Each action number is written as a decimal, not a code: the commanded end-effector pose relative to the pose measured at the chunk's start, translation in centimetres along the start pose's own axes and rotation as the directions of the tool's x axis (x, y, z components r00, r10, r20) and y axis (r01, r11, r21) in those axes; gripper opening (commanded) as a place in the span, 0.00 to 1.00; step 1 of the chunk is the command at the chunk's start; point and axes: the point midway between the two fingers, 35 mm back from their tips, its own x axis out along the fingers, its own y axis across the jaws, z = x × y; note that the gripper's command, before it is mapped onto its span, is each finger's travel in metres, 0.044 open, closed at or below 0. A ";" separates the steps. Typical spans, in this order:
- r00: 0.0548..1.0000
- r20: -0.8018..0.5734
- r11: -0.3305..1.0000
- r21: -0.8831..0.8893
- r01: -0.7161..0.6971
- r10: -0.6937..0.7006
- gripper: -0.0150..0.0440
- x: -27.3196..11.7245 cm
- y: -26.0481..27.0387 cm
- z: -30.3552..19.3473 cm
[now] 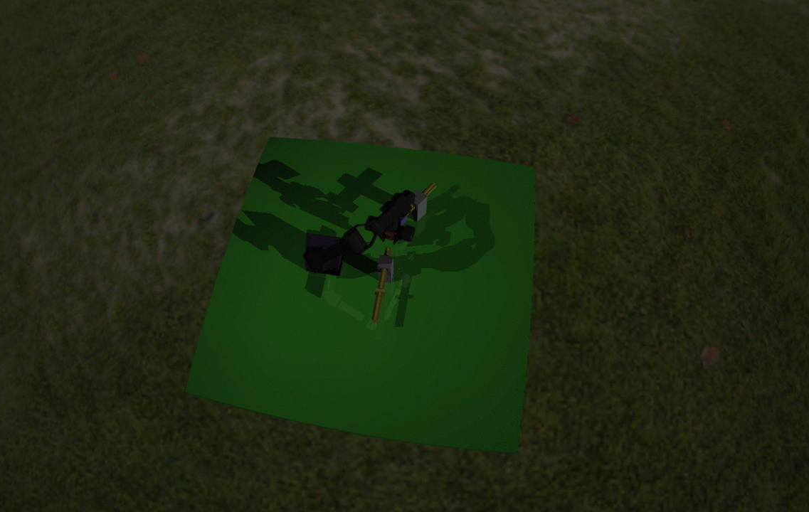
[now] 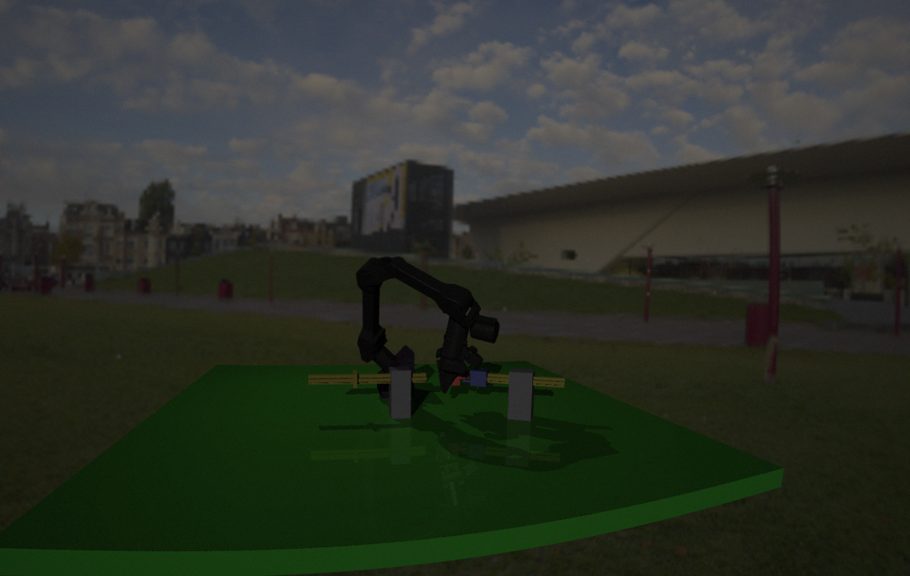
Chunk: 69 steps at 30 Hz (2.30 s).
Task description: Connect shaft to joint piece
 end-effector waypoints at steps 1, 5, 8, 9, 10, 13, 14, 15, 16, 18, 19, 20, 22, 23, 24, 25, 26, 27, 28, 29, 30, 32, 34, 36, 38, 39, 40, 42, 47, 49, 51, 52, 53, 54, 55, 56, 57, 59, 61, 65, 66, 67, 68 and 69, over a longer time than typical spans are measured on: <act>1.000 -0.001 1.000 -0.006 0.002 -0.002 0.25 0.0 0.0 0.0; 1.000 -0.002 1.000 -0.013 0.003 -0.003 0.25 0.0 -0.1 0.0; 1.000 -0.002 1.000 -0.010 0.002 -0.002 0.25 0.0 -0.1 0.0; 1.000 -0.001 1.000 -0.008 0.001 -0.001 0.25 0.0 0.0 0.0; 1.000 -0.001 1.000 -0.008 0.001 -0.001 0.25 0.0 0.0 0.0; 1.000 -0.001 1.000 -0.008 0.001 -0.001 0.25 0.0 0.0 0.0; 1.000 -0.001 1.000 -0.008 0.001 -0.001 0.25 0.0 0.0 0.0; 1.000 -0.002 1.000 -0.011 0.001 -0.001 0.25 0.0 -0.1 0.0; 1.000 -0.002 1.000 -0.014 0.002 -0.002 0.25 0.0 -0.1 0.0; 1.000 -0.002 1.000 -0.014 0.002 -0.002 0.25 0.0 -0.1 0.0; 1.000 -0.002 1.000 -0.016 0.001 -0.001 0.25 0.0 -0.1 0.0; 1.000 -0.002 1.000 -0.016 0.001 -0.001 0.25 0.0 -0.1 0.0; 1.000 -0.002 1.000 -0.013 0.000 0.000 0.25 0.0 -0.1 0.0; 1.000 -0.001 1.000 -0.011 -0.001 0.001 0.25 0.0 -0.1 0.0; 1.000 -0.001 1.000 -0.011 -0.001 0.001 0.25 0.0 -0.1 0.0; 1.000 -0.001 1.000 -0.011 -0.001 0.001 0.25 0.0 -0.1 0.0; 1.000 -0.001 1.000 -0.011 -0.001 0.001 0.25 0.0 -0.1 0.0; 1.000 -0.001 1.000 -0.011 -0.001 0.001 0.25 0.0 -0.1 0.0; 1.000 -0.002 1.000 -0.014 0.000 0.000 0.25 0.0 -0.1 0.0; 1.000 -0.003 1.000 -0.017 0.000 0.000 0.25 0.0 -0.1 0.0; 1.000 -0.003 1.000 -0.017 0.000 0.000 0.25 0.0 -0.1 0.0; 1.000 -0.003 1.000 -0.017 0.000 0.000 0.25 0.0 -0.1 0.0; 1.000 -0.003 1.000 -0.019 0.000 0.000 0.25 0.0 -0.1 0.0; 1.000 -0.003 1.000 -0.019 0.000 0.000 0.25 0.0 -0.1 0.0; 1.000 -0.002 1.000 -0.014 -0.002 0.002 0.25 0.0 -0.1 0.0; 1.000 -0.002 1.000 -0.014 -0.002 0.002 0.25 0.0 -0.1 0.0; 1.000 -0.002 1.000 -0.014 -0.002 0.002 0.25 0.0 -0.1 0.0; 1.000 -0.002 1.000 -0.014 -0.002 0.002 0.25 0.0 -0.1 0.0; 1.000 -0.003 1.000 -0.021 -0.001 0.001 0.25 0.0 -0.1 0.0; 1.000 -0.003 1.000 -0.022 -0.001 0.001 0.25 0.0 -0.1 0.0; 1.000 -0.003 1.000 -0.022 -0.001 0.001 0.25 0.0 -0.1 0.0; 1.000 -0.003 1.000 -0.022 -0.001 0.001 0.25 0.0 -0.1 0.0; 1.000 -0.003 1.000 -0.024 -0.002 0.002 0.25 0.0 -0.1 0.0; 1.000 -0.003 1.000 -0.024 -0.002 0.002 0.25 0.0 -0.1 0.0; 1.000 -0.003 1.000 -0.024 -0.002 0.002 0.25 0.0 -0.1 0.0; 1.000 -0.003 1.000 -0.024 -0.002 0.002 0.25 0.0 -0.1 0.0; 1.000 -0.003 1.000 -0.024 -0.002 0.002 0.25 0.0 -0.1 0.0; 1.000 -0.002 1.000 -0.019 -0.004 0.004 0.25 0.0 -0.1 0.0; 1.000 -0.002 1.000 -0.019 -0.004 0.004 0.25 0.0 -0.1 0.0; 1.000 -0.003 1.000 -0.026 -0.003 0.003 0.25 0.0 -0.1 0.0; 1.000 -0.003 1.000 -0.026 -0.003 0.003 0.25 0.0 -0.1 0.0; 1.000 -0.003 1.000 -0.026 -0.003 0.003 0.25 0.0 -0.1 0.0; 1.000 -0.003 1.000 -0.026 -0.003 0.003 0.25 0.0 -0.1 0.0; 1.000 -0.001 1.000 -0.015 -0.006 0.006 0.25 0.0 -0.1 0.0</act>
